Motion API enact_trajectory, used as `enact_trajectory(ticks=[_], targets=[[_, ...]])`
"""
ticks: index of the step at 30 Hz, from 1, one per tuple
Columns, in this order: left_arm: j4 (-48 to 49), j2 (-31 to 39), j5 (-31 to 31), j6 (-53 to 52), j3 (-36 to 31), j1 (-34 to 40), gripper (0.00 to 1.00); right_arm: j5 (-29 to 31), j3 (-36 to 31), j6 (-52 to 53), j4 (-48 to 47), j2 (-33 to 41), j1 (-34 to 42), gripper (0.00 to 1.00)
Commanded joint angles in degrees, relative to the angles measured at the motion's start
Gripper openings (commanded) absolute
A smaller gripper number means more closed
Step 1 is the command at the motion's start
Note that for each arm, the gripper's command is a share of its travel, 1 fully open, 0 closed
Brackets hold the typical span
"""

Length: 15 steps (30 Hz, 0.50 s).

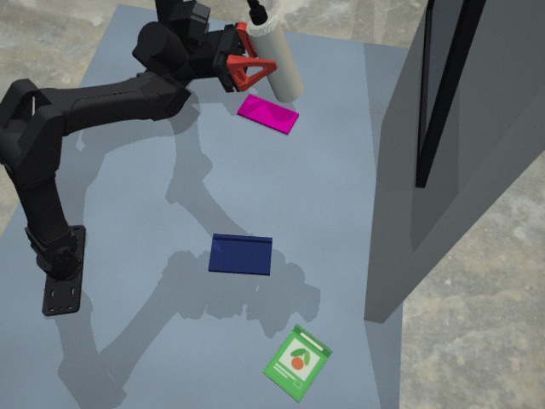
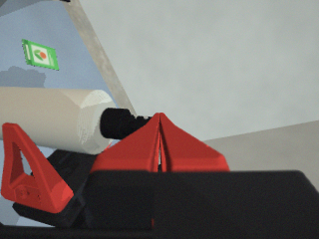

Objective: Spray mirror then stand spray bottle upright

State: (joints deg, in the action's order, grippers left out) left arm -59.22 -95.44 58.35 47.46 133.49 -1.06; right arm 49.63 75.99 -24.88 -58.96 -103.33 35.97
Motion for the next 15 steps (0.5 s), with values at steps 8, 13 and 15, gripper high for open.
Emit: enact_trajectory(ticks=[8,13,15], targets=[[-4.4,-3.3,1.4,-1.4,9.6,0.1,0.0,-1.1,2.7,-0.3,-1.7,1.3,-0.1,0.0],[-6.3,-5.8,5.2,3.2,10.2,-0.4,0.0,-1.1,2.7,-0.3,-1.7,1.3,-0.1,0.0],[-6.8,-5.8,6.6,4.0,11.0,-0.4,0.0,-1.1,2.7,-0.3,-1.7,1.3,-0.1,0.0]])
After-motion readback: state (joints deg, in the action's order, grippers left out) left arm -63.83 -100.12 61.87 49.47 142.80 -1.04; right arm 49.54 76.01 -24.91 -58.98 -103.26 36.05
